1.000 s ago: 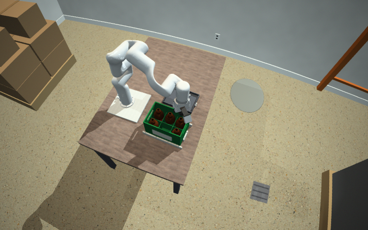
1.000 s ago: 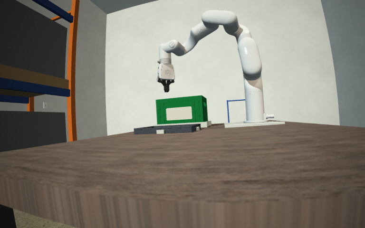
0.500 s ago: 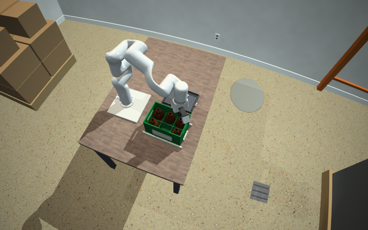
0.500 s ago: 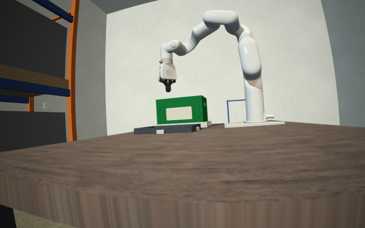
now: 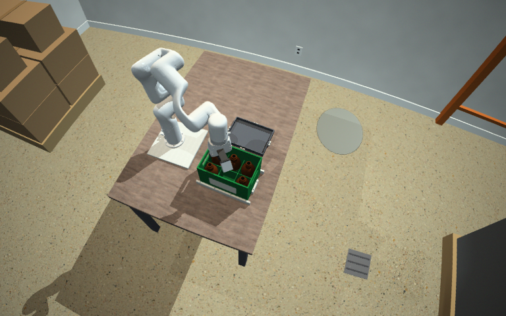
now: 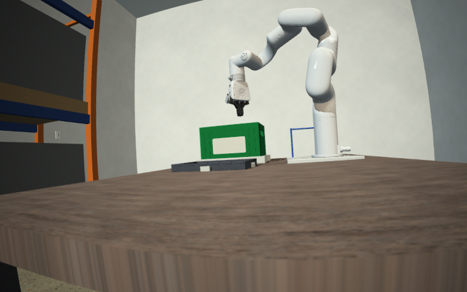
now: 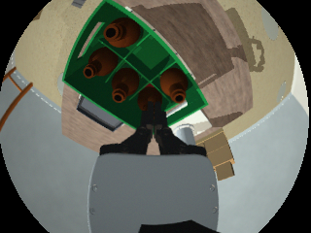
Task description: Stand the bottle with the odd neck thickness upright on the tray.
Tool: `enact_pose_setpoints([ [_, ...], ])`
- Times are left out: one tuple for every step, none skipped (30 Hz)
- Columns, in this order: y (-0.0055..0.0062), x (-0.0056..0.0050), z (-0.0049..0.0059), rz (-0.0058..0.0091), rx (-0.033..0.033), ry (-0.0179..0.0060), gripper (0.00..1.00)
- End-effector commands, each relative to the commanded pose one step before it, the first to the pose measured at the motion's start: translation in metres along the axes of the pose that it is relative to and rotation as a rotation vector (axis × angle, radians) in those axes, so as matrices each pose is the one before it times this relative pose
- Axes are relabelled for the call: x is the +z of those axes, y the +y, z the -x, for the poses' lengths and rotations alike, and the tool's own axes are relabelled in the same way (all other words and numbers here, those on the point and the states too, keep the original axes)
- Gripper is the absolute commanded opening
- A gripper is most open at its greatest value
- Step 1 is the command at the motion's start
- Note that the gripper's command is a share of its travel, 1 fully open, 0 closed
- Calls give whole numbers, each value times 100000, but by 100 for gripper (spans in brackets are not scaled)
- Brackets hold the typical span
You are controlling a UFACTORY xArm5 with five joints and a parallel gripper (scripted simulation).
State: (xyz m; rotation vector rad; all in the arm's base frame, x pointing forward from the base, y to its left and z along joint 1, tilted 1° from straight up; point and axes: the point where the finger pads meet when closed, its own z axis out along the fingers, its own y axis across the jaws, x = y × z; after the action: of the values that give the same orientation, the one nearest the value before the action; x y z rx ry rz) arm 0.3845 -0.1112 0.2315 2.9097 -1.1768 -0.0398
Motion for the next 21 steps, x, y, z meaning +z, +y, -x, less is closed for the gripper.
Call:
enact_pose_setpoints([
  [2957, -80, 1271, -695, -208, 1176, 0],
  [0, 0, 0, 0, 0, 0, 0],
  [1356, 242, 764, -37, 0, 10, 0],
  [729, 157, 439, -20, 0, 6, 0],
  [249, 59, 155, -7, 0, 2, 0],
  [34, 8, 22, -1, 0, 0, 0],
  [0, 0, 0, 0, 0, 0, 0],
  [0, 0, 0, 0, 0, 0, 0],
  [0, 0, 0, 0, 0, 0, 0],
  [0, 0, 0, 0, 0, 0, 0],
  [0, 0, 0, 0, 0, 0, 65],
  [0, 0, 0, 0, 0, 0, 65],
  [0, 0, 0, 0, 0, 0, 65],
  [0, 0, 0, 0, 0, 0, 65],
  [0, 0, 0, 0, 0, 0, 65],
  [0, 0, 0, 0, 0, 0, 65],
  [0, 0, 0, 0, 0, 0, 65],
  [0, 0, 0, 0, 0, 0, 65],
  [0, 0, 0, 0, 0, 0, 65],
  [0, 0, 0, 0, 0, 0, 65],
  [0, 0, 0, 0, 0, 0, 65],
])
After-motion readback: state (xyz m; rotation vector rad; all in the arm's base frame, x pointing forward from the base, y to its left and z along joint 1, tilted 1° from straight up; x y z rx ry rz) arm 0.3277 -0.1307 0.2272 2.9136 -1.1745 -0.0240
